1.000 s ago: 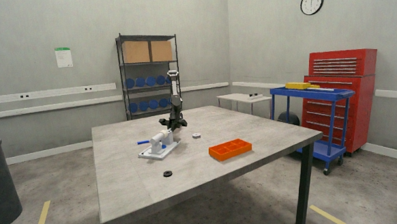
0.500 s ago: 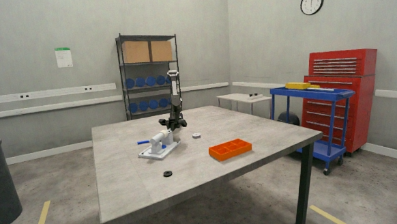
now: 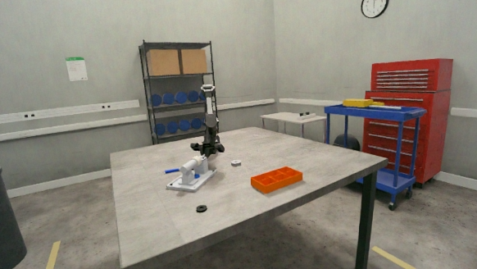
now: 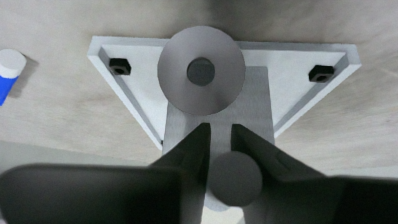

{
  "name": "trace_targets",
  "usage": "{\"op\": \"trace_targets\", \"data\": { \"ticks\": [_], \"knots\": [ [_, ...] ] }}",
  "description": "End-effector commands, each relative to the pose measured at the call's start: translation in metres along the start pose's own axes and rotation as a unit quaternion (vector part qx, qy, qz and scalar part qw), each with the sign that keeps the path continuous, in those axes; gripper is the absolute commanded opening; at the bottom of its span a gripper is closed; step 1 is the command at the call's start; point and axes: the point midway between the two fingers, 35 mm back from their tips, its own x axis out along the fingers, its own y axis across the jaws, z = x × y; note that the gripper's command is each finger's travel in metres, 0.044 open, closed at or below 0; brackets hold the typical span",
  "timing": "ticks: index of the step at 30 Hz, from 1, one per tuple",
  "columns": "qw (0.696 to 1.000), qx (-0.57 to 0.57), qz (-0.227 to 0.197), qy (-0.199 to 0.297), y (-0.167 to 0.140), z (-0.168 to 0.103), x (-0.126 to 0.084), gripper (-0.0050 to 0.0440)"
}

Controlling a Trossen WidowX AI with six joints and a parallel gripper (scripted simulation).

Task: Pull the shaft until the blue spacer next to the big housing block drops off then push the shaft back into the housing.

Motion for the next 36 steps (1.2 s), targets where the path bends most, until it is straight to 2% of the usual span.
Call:
{"op": "trace_targets", "data": {
  "ticks": [1, 9, 10, 22, 24, 29, 32, 36],
  "knots": [
    [1.0, 0.007, -0.004, 0.019, -0.003, -0.017, 0.0, -0.005],
    [1.0, 0.007, -0.003, 0.019, -0.003, -0.017, 0.0, -0.005],
    [1.0, 0.004, -0.002, 0.011, -0.001, -0.008, -0.002, 0.0024],
    [1.0, 0.004, -0.002, 0.011, -0.001, -0.008, -0.002, 0.0312],
    [1.0, 0.004, -0.002, 0.011, -0.001, -0.008, -0.002, 0.0312],
    [1.0, 0.005, -0.002, 0.013, -0.001, -0.009, -0.006, 0.0432],
    [1.0, 0.005, -0.001, 0.01, -0.001, -0.006, -0.019, 0.044],
    [1.0, 0.005, -0.003, 0.012, -0.001, -0.004, -0.05, 0.044]
  ]
}}
